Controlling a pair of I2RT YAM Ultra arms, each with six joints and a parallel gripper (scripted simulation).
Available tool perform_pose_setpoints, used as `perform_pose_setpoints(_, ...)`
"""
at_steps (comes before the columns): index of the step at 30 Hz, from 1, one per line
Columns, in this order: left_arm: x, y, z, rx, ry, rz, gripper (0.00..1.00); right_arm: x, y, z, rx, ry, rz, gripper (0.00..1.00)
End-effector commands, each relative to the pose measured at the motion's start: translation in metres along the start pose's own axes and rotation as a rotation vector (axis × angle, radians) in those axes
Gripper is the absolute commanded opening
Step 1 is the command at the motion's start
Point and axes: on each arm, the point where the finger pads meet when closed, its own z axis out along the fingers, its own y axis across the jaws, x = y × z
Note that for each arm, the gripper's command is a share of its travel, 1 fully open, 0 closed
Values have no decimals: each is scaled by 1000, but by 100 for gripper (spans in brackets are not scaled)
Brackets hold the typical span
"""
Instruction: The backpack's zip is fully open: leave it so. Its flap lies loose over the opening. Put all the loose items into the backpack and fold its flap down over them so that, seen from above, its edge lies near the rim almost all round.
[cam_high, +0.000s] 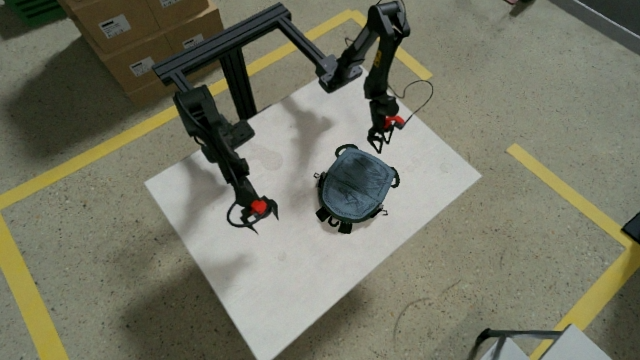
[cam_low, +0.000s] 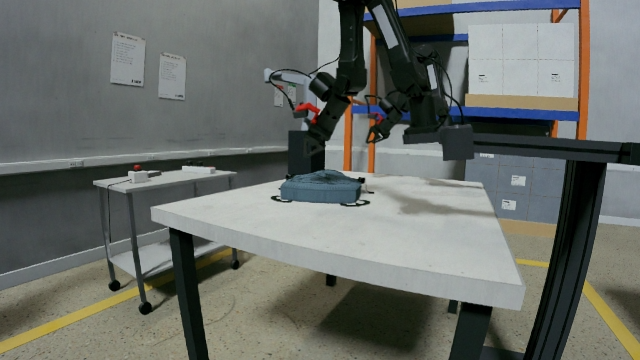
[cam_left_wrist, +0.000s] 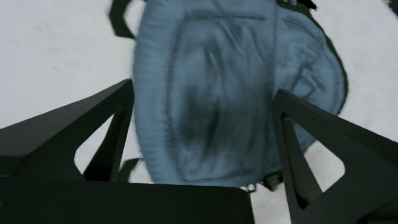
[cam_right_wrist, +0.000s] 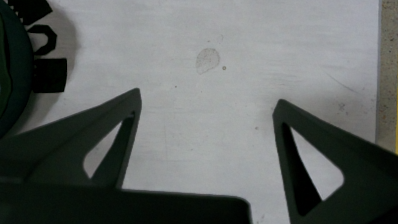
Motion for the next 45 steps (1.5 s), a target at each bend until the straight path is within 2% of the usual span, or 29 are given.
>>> perform_pose_setpoints(1,-9,13,-9,-15,2,142,90,-7,4,-3,-6,-26,-4,90)
perform_pose_setpoints(2,-9,13,-9,-15,2,142,90,-7,4,-3,-6,-26,-4,90)
perform_pose_setpoints(3,-30,11,-9,-12,-42,161,90,-7,4,-3,-6,-26,-4,90)
perform_pose_setpoints(5,-21,33,-16,-48,-20,202,90,-7,4,-3,-6,-26,-4,90)
perform_pose_setpoints(9,-50,55,-24,-85,-78,282,90,-7,4,-3,-6,-26,-4,90)
perform_pose_setpoints(13,-61,83,-33,-130,-98,361,90,-7,4,-3,-6,-26,-4,90)
perform_pose_setpoints(17,-99,105,-42,-172,-181,446,90,-7,4,-3,-6,-26,-4,90)
perform_pose_setpoints(20,-98,106,-42,-172,-177,445,90,-7,4,-3,-6,-26,-4,90)
perform_pose_setpoints(21,-84,107,-38,-172,-142,439,90,-7,4,-3,-6,-26,-4,90)
perform_pose_setpoints(23,-84,107,-38,-172,-142,439,90,-7,4,-3,-6,-26,-4,90)
perform_pose_setpoints(24,-96,107,-40,-172,-168,444,90,-7,4,-3,-6,-26,-4,90)
perform_pose_setpoints(45,-95,111,-40,-172,-157,442,90,-7,4,-3,-6,-26,-4,90)
